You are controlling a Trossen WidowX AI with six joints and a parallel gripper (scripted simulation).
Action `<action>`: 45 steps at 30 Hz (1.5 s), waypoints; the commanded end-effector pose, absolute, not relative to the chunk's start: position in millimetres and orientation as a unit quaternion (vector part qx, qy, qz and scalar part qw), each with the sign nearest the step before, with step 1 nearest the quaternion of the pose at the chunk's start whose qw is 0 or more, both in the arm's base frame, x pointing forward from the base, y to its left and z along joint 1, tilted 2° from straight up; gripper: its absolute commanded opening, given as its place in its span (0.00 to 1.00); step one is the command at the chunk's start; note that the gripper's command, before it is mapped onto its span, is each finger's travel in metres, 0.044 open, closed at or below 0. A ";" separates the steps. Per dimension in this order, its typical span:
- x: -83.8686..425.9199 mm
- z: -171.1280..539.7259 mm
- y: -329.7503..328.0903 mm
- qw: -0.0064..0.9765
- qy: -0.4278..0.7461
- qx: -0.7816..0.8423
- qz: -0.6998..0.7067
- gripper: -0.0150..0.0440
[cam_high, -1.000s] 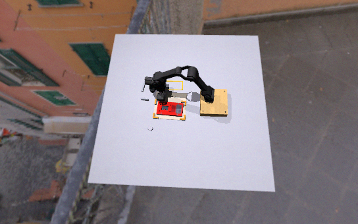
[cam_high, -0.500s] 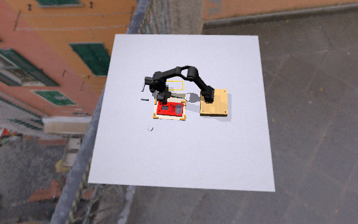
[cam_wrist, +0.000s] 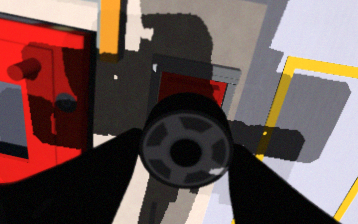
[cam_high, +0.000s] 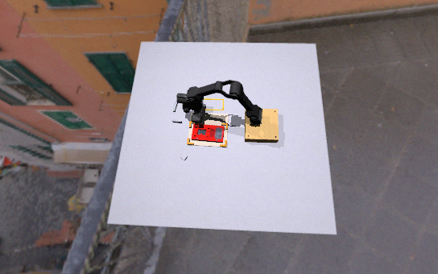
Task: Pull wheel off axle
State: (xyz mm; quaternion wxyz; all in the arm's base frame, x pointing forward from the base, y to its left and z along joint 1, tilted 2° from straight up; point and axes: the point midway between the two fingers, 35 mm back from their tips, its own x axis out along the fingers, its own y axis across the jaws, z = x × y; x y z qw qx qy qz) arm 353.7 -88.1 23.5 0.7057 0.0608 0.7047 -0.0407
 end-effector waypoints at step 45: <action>354.2 44.3 -89.0 0.712 0.699 0.058 -0.039 0.25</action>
